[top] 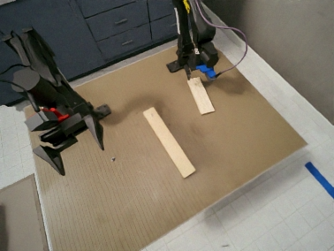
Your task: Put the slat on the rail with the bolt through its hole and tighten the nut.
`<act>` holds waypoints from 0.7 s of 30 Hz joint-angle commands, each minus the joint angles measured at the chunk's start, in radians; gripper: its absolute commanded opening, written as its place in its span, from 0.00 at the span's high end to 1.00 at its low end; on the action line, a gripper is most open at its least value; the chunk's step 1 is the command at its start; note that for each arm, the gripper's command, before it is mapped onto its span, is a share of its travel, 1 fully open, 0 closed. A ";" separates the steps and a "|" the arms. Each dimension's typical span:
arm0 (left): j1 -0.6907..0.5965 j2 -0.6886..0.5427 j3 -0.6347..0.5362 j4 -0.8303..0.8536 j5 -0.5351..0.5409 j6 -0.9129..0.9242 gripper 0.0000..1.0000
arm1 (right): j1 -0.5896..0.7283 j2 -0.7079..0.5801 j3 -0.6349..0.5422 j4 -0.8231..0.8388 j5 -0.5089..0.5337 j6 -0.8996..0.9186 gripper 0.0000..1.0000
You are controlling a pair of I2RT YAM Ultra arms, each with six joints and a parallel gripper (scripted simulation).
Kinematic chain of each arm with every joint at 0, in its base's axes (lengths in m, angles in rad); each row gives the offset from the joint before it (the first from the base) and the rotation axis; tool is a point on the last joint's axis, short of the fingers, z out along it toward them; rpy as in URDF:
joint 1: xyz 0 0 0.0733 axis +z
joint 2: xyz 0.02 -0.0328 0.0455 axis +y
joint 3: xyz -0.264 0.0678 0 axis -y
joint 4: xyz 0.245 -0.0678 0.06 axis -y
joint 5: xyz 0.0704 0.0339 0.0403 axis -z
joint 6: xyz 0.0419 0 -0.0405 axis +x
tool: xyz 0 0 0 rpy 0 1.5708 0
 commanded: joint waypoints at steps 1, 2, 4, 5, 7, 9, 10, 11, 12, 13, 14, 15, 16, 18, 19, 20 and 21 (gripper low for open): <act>-0.010 0.014 -0.015 -0.060 -0.003 0.009 0.00 | -0.002 0.000 0.006 0.000 0.006 -0.006 0.00; -0.012 0.002 -0.022 -0.064 -0.003 0.003 0.00 | -0.002 0.000 0.006 0.000 0.006 -0.006 0.00; -0.012 0.001 -0.023 -0.066 -0.003 0.003 0.00 | -0.002 0.000 0.006 0.000 0.006 -0.006 0.00; -0.013 0.001 -0.024 -0.066 -0.003 0.002 0.00 | -0.002 0.000 0.006 0.000 0.006 -0.006 0.00; -0.013 0.000 -0.024 -0.066 -0.003 0.002 0.00 | -0.002 0.000 0.006 0.000 0.006 -0.006 0.00; -0.013 0.000 -0.024 -0.066 -0.003 0.002 0.00 | -0.002 0.000 0.006 0.000 0.006 -0.006 0.00; -0.013 0.000 -0.024 -0.066 -0.003 0.002 0.00 | -0.002 0.000 0.006 0.000 0.006 -0.006 0.00; -0.013 0.000 -0.025 -0.066 -0.003 0.002 0.00 | -0.002 0.000 0.006 0.000 0.006 -0.006 0.00; -0.013 0.000 -0.025 -0.066 -0.003 0.002 0.00 | -0.002 0.000 0.006 0.000 0.006 -0.006 0.00; -0.013 0.000 -0.025 -0.066 -0.003 0.002 0.00 | -0.002 0.000 0.006 0.000 0.006 -0.006 0.00; -0.013 -0.001 -0.026 -0.053 -0.003 0.002 0.00 | -0.002 0.000 0.006 0.000 0.006 -0.006 0.00; -0.013 0.003 -0.028 -0.050 -0.003 0.002 0.00 | -0.002 0.000 0.006 0.000 0.006 -0.006 0.00; -0.013 0.005 -0.031 -0.044 -0.003 0.002 0.00 | -0.002 0.000 0.006 0.000 0.006 -0.006 0.00; -0.013 0.005 -0.031 -0.044 -0.003 0.002 0.00 | -0.002 0.000 0.006 0.000 0.006 -0.006 0.00; -0.013 0.007 -0.035 -0.038 -0.003 0.002 0.00 | -0.002 0.000 0.006 0.000 0.006 -0.006 0.00; -0.013 0.008 -0.039 -0.032 -0.003 0.002 0.00 | -0.002 0.000 0.006 0.000 0.006 -0.006 0.00; -0.013 0.010 -0.044 -0.026 -0.003 0.002 0.00 | -0.002 0.000 0.006 0.000 0.006 -0.006 0.00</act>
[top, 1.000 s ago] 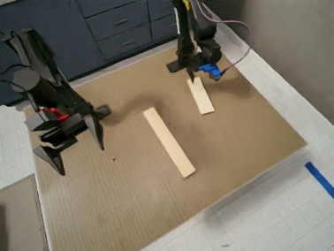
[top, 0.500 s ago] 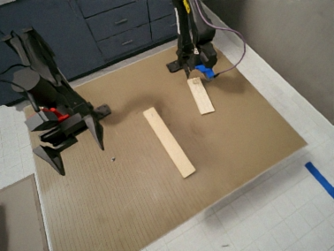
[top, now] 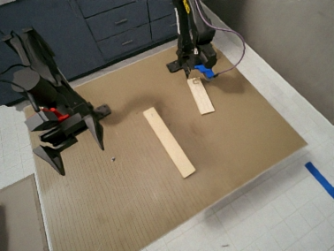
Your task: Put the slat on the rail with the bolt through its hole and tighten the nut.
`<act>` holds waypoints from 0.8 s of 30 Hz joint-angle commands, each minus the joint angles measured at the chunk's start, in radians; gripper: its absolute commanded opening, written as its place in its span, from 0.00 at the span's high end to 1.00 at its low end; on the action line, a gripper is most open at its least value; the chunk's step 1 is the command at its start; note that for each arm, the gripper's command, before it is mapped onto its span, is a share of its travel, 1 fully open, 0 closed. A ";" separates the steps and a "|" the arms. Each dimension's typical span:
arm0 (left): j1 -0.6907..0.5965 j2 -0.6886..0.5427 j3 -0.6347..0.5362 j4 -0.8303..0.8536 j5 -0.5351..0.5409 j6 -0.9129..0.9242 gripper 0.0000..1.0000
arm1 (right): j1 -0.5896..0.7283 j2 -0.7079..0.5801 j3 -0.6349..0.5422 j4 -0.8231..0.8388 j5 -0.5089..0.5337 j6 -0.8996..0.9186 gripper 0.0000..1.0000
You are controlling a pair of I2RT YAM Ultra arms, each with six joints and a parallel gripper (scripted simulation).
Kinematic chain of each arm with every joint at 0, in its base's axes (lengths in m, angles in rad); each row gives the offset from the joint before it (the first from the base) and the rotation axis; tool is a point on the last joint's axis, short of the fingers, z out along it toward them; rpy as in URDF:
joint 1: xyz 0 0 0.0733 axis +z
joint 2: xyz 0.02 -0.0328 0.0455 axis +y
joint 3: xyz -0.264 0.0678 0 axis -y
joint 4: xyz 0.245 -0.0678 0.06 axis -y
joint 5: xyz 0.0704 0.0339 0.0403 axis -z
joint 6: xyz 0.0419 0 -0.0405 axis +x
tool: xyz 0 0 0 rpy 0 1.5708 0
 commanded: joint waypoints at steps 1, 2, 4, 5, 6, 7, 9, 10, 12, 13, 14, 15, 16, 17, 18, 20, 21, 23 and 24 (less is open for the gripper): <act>-0.009 0.011 -0.027 0.026 -0.003 0.001 0.00 | -0.002 0.000 0.006 0.000 0.006 -0.006 0.00; -0.009 0.013 -0.031 0.032 -0.003 0.001 0.00 | -0.002 0.000 0.006 0.000 0.006 -0.006 0.00; -0.009 0.017 -0.040 0.045 -0.003 0.001 0.00 | -0.002 0.000 0.006 0.000 0.006 -0.006 0.00; -0.009 0.019 -0.044 0.051 -0.003 0.001 0.00 | -0.002 0.000 0.006 0.000 0.006 -0.006 0.00; -0.009 0.021 -0.048 0.058 -0.003 0.001 0.00 | -0.002 0.000 0.006 0.000 0.006 -0.006 0.00; -0.009 0.023 -0.053 0.064 -0.003 0.001 0.00 | -0.002 0.000 0.006 0.000 0.006 -0.006 0.00; -0.009 0.026 -0.061 0.077 -0.003 0.001 0.00 | -0.002 0.000 0.006 0.000 0.006 -0.006 0.00; -0.009 0.028 -0.066 0.083 -0.003 0.001 0.00 | -0.002 0.000 0.006 0.000 0.006 -0.006 0.00; -0.009 0.033 -0.074 0.097 -0.003 0.001 0.00 | -0.002 0.000 0.006 0.000 0.006 -0.006 0.00; -0.009 0.033 -0.074 0.097 -0.003 0.001 0.00 | -0.002 0.000 0.006 0.000 0.006 -0.006 0.00; -0.009 0.033 -0.074 0.097 -0.003 0.001 0.00 | -0.002 0.000 0.006 0.000 0.006 -0.006 0.00; -0.009 0.037 -0.079 0.105 -0.003 0.000 0.00 | -0.002 0.000 0.006 0.000 0.006 -0.006 0.00; -0.009 0.038 -0.083 0.111 -0.003 0.001 0.00 | -0.002 0.000 0.006 0.000 0.006 -0.006 0.00; -0.009 0.040 -0.087 0.117 -0.003 0.001 0.00 | -0.002 0.000 0.006 0.000 0.006 -0.006 0.00; -0.009 0.042 -0.092 0.124 -0.003 0.001 0.00 | -0.002 0.000 0.006 0.000 0.006 -0.006 0.00; -0.009 0.046 -0.100 0.136 -0.003 0.001 0.00 | -0.002 0.000 0.006 0.000 0.006 -0.006 0.00; -0.009 0.048 -0.105 0.143 -0.003 0.001 0.00 | -0.002 0.000 0.006 0.000 0.006 -0.006 0.00; -0.009 0.052 -0.114 0.156 -0.003 0.001 0.00 | -0.002 0.000 0.006 0.000 0.006 -0.006 0.00; -0.009 0.054 -0.118 0.163 -0.003 0.001 0.00 | -0.002 0.000 0.006 0.000 0.006 -0.006 0.00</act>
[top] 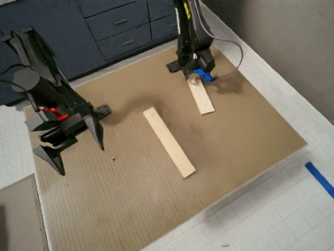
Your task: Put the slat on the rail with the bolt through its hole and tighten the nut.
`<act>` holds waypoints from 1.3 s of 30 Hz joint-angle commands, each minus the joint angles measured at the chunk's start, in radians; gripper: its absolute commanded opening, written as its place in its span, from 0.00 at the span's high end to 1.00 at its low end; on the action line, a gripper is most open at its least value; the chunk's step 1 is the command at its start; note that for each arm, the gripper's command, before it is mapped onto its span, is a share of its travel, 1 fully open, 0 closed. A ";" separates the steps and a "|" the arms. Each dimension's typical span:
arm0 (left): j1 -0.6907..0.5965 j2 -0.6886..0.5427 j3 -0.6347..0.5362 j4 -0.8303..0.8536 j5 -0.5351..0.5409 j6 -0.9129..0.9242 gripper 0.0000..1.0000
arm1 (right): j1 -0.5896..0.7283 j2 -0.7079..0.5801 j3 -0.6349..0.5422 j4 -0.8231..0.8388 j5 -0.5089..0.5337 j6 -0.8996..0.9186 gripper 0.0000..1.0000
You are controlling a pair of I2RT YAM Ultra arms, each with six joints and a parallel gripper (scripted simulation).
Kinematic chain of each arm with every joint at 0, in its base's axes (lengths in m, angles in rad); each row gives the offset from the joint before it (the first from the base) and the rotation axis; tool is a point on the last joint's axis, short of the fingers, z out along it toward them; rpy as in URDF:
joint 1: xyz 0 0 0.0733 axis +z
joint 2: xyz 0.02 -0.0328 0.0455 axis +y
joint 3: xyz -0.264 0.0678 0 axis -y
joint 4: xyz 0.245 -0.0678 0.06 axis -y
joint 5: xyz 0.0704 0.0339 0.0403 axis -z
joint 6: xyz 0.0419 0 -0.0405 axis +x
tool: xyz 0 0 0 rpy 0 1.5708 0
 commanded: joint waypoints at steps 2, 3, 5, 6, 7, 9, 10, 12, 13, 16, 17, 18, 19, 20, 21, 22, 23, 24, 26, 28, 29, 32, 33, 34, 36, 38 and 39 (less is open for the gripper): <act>-0.009 0.022 -0.029 0.055 -0.003 0.001 0.00 | -0.002 0.000 0.006 0.000 0.006 -0.006 0.00; -0.009 0.024 -0.034 0.061 -0.003 0.001 0.00 | -0.002 0.000 0.006 0.000 0.006 -0.006 0.00; -0.009 0.028 -0.043 0.074 -0.003 0.001 0.00 | -0.002 0.000 0.006 0.000 0.006 -0.006 0.00; -0.009 0.028 -0.043 0.074 -0.003 0.001 0.00 | -0.002 0.000 0.006 0.000 0.006 -0.006 0.00; -0.009 0.028 -0.043 0.074 -0.003 0.001 0.00 | -0.002 0.000 0.006 0.000 0.006 -0.006 0.00; -0.009 0.033 -0.052 0.089 -0.003 0.001 0.00 | -0.002 0.000 0.006 0.000 0.006 -0.006 0.00; -0.009 0.035 -0.056 0.095 -0.003 0.001 0.00 | -0.002 0.000 0.006 0.000 0.006 -0.006 0.00; -0.009 0.039 -0.065 0.107 -0.003 0.001 0.00 | -0.002 0.000 0.006 0.000 0.006 -0.006 0.00; -0.009 0.041 -0.068 0.114 -0.003 0.001 0.00 | -0.002 0.000 0.006 0.000 0.006 -0.006 0.00; -0.009 0.045 -0.072 0.122 -0.003 0.001 0.00 | -0.002 0.000 0.006 0.000 0.006 -0.006 0.00; -0.009 0.046 -0.072 0.123 -0.003 0.001 0.00 | -0.002 0.000 0.006 0.000 0.006 -0.006 0.00; -0.009 0.046 -0.072 0.123 -0.003 0.001 0.00 | -0.002 0.000 0.006 0.000 0.006 -0.006 0.00; -0.009 0.046 -0.072 0.124 -0.003 0.001 0.00 | -0.002 0.000 0.006 0.000 0.006 -0.006 0.00; -0.009 0.047 -0.072 0.124 -0.003 0.001 0.00 | -0.002 0.000 0.006 0.000 0.006 -0.006 0.00; -0.009 0.047 -0.072 0.124 -0.003 0.001 0.00 | -0.002 0.000 0.006 0.000 0.006 -0.006 0.00; -0.009 0.047 -0.072 0.124 -0.003 0.001 0.00 | -0.002 0.000 0.006 0.000 0.006 -0.006 0.00; -0.009 0.047 -0.072 0.124 -0.003 0.001 0.00 | -0.002 0.000 0.006 0.000 0.006 -0.006 0.00; -0.009 0.047 -0.072 0.124 -0.003 0.001 0.00 | -0.002 0.000 0.006 0.000 0.006 -0.006 0.00; -0.009 0.047 -0.072 0.124 -0.003 0.001 0.00 | -0.002 0.000 0.006 0.000 0.006 -0.006 0.00; -0.009 0.047 -0.072 0.124 -0.003 0.001 0.00 | -0.002 0.000 0.006 0.000 0.006 -0.006 0.00; -0.009 0.047 -0.072 0.124 -0.003 0.001 0.00 | -0.002 0.000 0.006 0.000 0.006 -0.006 0.00; -0.003 0.039 -0.061 0.113 -0.001 0.000 0.00 | -0.002 0.000 0.006 0.000 0.006 -0.006 0.00; -0.003 0.039 -0.061 0.113 -0.001 0.000 0.00 | -0.002 0.000 0.006 0.000 0.006 -0.006 0.00; -0.003 0.039 -0.061 0.113 -0.001 0.000 0.00 | -0.002 0.000 0.006 0.000 0.006 -0.006 0.00; -0.003 0.039 -0.061 0.113 -0.001 0.000 0.00 | -0.002 0.000 0.006 0.000 0.006 -0.006 0.00; -0.003 0.039 -0.061 0.113 -0.001 0.000 0.00 | -0.002 0.000 0.006 0.000 0.006 -0.006 0.00; -0.003 0.039 -0.061 0.113 -0.001 0.000 0.00 | -0.002 0.000 0.006 0.000 0.006 -0.006 0.00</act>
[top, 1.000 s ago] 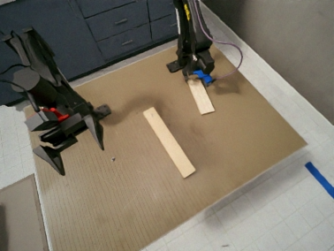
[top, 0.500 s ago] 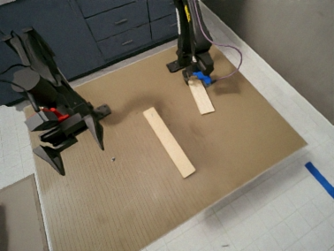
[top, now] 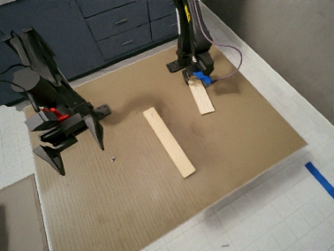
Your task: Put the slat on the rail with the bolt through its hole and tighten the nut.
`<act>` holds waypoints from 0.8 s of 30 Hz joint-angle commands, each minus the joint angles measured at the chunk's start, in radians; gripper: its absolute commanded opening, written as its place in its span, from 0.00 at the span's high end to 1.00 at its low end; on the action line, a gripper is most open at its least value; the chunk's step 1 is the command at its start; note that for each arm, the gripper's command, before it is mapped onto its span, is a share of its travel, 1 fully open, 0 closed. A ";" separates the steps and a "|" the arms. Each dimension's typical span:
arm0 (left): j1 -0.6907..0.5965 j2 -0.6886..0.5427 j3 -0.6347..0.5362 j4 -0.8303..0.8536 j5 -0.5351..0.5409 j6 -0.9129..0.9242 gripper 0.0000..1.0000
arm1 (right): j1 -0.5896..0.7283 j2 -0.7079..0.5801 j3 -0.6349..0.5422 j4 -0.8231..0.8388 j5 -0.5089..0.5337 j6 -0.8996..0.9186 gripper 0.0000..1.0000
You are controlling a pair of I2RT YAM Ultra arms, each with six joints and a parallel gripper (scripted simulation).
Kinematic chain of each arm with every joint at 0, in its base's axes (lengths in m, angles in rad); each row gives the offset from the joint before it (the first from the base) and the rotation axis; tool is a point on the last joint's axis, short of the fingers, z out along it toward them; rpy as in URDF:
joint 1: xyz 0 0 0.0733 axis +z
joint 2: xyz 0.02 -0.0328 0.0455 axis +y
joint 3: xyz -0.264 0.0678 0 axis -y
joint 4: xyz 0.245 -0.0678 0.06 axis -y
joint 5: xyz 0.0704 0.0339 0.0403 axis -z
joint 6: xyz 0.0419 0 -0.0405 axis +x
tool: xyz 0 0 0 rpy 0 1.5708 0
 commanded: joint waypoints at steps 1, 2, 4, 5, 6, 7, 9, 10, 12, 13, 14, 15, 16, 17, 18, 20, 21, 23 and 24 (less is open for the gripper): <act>-0.003 0.006 -0.001 0.004 -0.001 0.000 0.00 | -0.002 0.000 0.006 0.000 0.006 -0.006 0.00; -0.003 0.006 -0.001 0.004 -0.001 0.000 0.00 | -0.002 0.000 0.006 0.000 0.006 -0.006 0.00; -0.001 0.002 0.002 0.003 0.000 0.000 0.23 | -0.002 0.000 0.006 0.000 0.006 -0.006 0.00; -0.001 0.000 0.003 0.002 0.000 0.000 0.24 | -0.002 0.000 0.006 0.000 0.006 -0.006 0.00; 0.000 -0.002 0.004 0.001 0.000 0.000 0.26 | -0.002 0.000 0.006 0.000 0.006 -0.006 0.00; 0.000 -0.002 0.004 0.001 0.000 0.000 0.27 | -0.002 0.000 0.006 0.000 0.006 -0.006 0.00; 0.000 -0.002 0.004 0.001 0.000 0.000 0.28 | -0.002 0.000 0.006 0.000 0.006 -0.006 0.00; 0.000 -0.002 0.004 0.001 0.000 0.000 0.28 | -0.002 0.000 0.006 0.000 0.006 -0.006 0.00; 0.000 -0.002 0.004 0.001 0.000 0.000 0.28 | -0.002 0.000 0.006 0.000 0.006 -0.006 0.00; 0.000 -0.002 0.004 0.001 0.000 0.000 0.28 | -0.002 0.000 0.006 0.000 0.006 -0.006 0.00; 0.000 -0.002 0.004 0.001 0.000 0.000 0.28 | -0.002 0.000 0.006 0.000 0.006 -0.006 0.00; 0.000 -0.002 0.004 0.001 0.000 0.000 0.28 | -0.002 0.000 0.006 0.000 0.006 -0.006 0.00; 0.000 -0.002 0.004 0.001 0.000 0.000 0.28 | -0.002 0.000 0.006 0.000 0.006 -0.006 0.00; 0.000 -0.002 0.004 0.001 0.000 0.000 0.28 | -0.002 0.000 0.006 0.000 0.006 -0.006 0.00; 0.000 -0.002 0.004 0.001 0.000 0.000 0.28 | -0.002 0.000 0.006 0.000 0.006 -0.006 0.00; 0.000 -0.002 0.004 0.001 0.000 0.000 0.28 | -0.002 0.000 0.006 0.000 0.006 -0.006 0.00; 0.000 -0.002 0.004 0.001 0.000 0.000 0.28 | -0.002 0.000 0.006 0.000 0.006 -0.006 0.00; 0.000 -0.002 0.004 0.001 0.000 0.000 0.28 | -0.002 0.000 0.006 0.000 0.006 -0.006 0.00; 0.000 -0.002 0.004 0.001 0.000 0.000 0.28 | -0.002 0.000 0.006 0.000 0.006 -0.006 0.00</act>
